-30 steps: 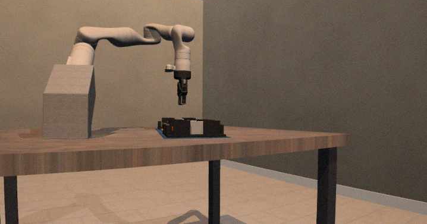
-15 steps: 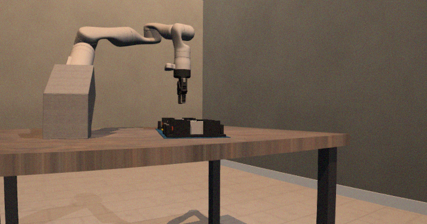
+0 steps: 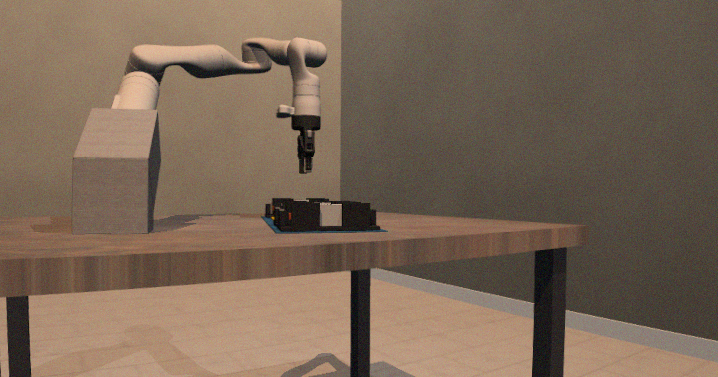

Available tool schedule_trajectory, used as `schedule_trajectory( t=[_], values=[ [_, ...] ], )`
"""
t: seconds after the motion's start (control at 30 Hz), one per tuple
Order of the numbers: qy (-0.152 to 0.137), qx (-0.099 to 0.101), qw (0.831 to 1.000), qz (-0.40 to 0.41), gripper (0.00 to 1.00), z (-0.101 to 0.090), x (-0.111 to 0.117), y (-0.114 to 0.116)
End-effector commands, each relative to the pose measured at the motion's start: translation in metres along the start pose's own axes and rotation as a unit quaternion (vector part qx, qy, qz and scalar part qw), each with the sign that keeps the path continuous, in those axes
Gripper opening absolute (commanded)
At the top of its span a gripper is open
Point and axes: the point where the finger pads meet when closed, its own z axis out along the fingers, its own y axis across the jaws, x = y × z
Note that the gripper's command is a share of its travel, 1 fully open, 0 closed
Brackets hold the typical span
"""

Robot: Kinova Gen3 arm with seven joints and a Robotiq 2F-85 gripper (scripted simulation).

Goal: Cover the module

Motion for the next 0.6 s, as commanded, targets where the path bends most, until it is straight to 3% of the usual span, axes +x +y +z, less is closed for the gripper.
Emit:
schedule_trajectory(
  t=[0.0,0.57],
  values=[
    [-0.001,0.000,1.000,0.000,1.00,-0.0008,-0.0005,-0.0001],
    [-0.001,0.000,1.000,0.000,1.00,0.0092,0.0004,-0.0024]
  ],
)
